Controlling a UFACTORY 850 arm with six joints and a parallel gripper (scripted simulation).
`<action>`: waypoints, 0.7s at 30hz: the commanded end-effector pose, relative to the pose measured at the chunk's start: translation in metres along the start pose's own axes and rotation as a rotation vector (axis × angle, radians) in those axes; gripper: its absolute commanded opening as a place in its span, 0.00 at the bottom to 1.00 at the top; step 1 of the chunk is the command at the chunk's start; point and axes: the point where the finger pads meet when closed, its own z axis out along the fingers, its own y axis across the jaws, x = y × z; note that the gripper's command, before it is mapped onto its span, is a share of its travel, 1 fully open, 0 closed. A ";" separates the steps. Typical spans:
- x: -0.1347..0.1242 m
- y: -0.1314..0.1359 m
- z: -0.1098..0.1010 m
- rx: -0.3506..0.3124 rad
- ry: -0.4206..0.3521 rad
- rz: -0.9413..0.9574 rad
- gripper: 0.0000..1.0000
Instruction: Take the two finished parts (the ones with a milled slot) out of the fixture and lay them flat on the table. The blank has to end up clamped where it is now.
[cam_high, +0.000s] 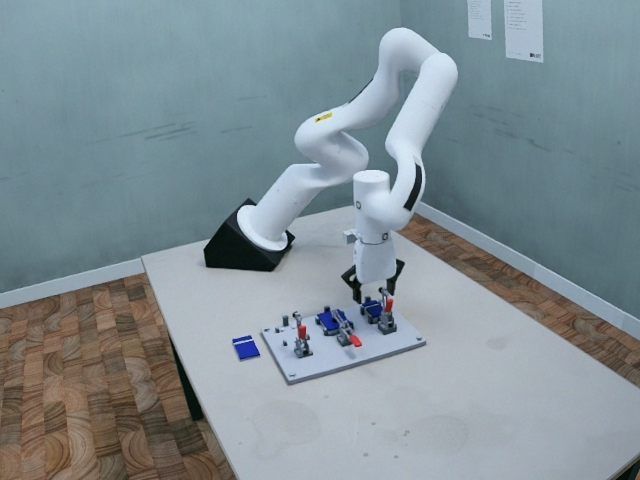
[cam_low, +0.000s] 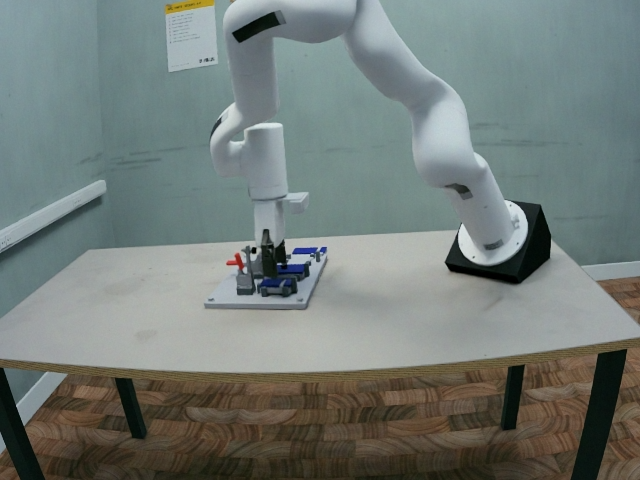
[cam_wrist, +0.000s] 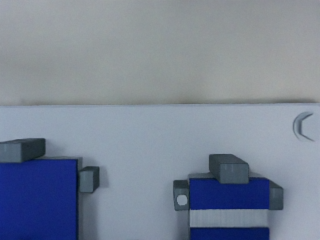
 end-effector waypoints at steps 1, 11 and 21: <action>-0.001 0.000 0.000 0.000 -0.001 0.000 1.00; -0.001 0.000 0.000 0.000 -0.001 0.000 1.00; -0.001 0.000 0.002 0.000 -0.001 0.000 1.00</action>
